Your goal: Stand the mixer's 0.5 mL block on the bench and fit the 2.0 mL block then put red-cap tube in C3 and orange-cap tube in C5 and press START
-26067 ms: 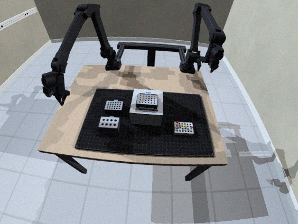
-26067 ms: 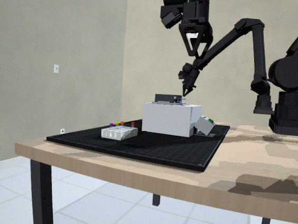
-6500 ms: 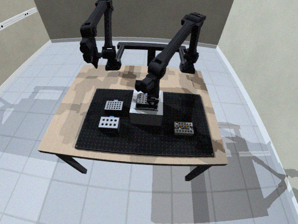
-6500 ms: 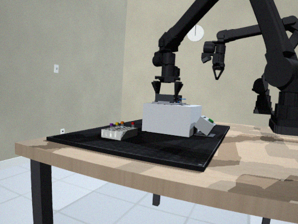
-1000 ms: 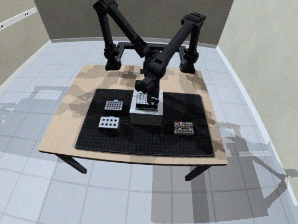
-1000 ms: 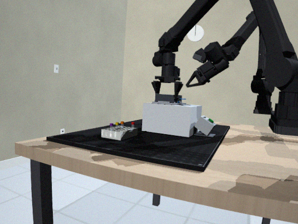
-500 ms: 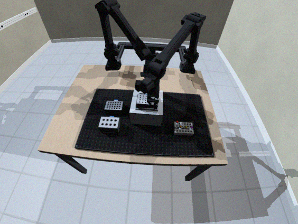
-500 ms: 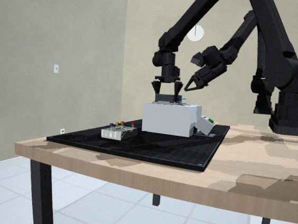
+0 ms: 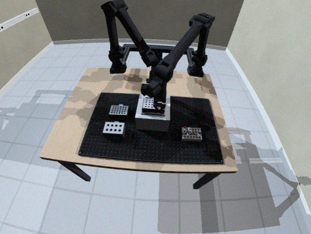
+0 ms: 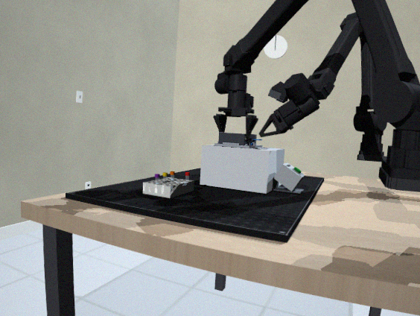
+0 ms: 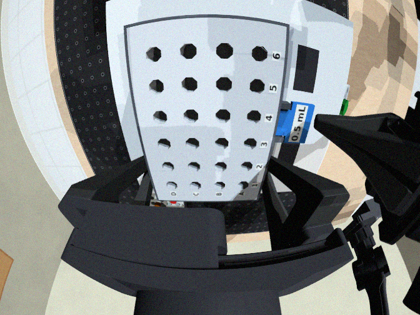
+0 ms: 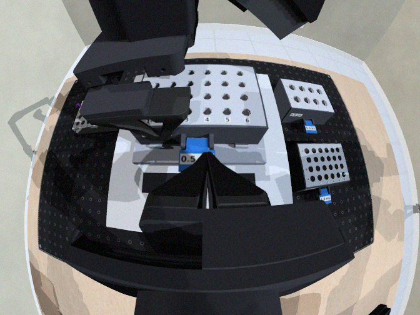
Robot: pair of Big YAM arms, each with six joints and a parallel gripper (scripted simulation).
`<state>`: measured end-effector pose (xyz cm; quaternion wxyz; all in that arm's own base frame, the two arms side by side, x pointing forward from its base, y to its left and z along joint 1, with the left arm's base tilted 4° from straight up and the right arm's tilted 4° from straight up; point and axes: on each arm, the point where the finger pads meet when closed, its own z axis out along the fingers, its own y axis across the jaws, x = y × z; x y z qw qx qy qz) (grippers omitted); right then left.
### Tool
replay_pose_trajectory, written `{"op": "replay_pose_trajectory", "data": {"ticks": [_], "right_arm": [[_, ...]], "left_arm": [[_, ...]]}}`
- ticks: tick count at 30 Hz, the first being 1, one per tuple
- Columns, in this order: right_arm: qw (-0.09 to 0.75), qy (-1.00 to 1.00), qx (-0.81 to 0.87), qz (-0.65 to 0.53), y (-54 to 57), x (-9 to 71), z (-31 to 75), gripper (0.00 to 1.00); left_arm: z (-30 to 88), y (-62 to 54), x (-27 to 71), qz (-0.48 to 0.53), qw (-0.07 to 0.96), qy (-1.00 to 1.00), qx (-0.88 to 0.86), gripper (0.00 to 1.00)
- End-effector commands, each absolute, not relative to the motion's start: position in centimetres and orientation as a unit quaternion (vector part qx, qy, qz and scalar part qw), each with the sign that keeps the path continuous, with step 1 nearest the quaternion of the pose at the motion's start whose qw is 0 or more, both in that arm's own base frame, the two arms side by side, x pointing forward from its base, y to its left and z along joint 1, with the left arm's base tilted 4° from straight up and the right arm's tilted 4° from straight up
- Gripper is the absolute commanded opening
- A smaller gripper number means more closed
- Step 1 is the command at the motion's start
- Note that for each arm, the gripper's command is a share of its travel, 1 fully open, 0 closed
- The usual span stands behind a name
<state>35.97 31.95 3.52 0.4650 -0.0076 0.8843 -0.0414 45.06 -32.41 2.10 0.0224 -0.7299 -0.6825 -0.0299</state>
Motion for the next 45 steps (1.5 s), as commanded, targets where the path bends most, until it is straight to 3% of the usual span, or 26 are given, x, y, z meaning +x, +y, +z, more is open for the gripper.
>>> {"op": "replay_pose_trajectory", "data": {"ticks": [1, 45], "right_arm": [[0.475, 0.879, -0.002, -0.03, 32.8, 37.0, 4.2, 0.0], [0.453, 0.889, -0.032, -0.056, 31.9, 34.8, 1.2, 0.0]], "left_arm": [[1.9, -33.0, 45.7, -0.03, 0.02, -0.68, -0.733, 0.0], [1.9, -33.0, 45.7, -0.03, 0.02, -0.68, -0.733, 0.0]]}}
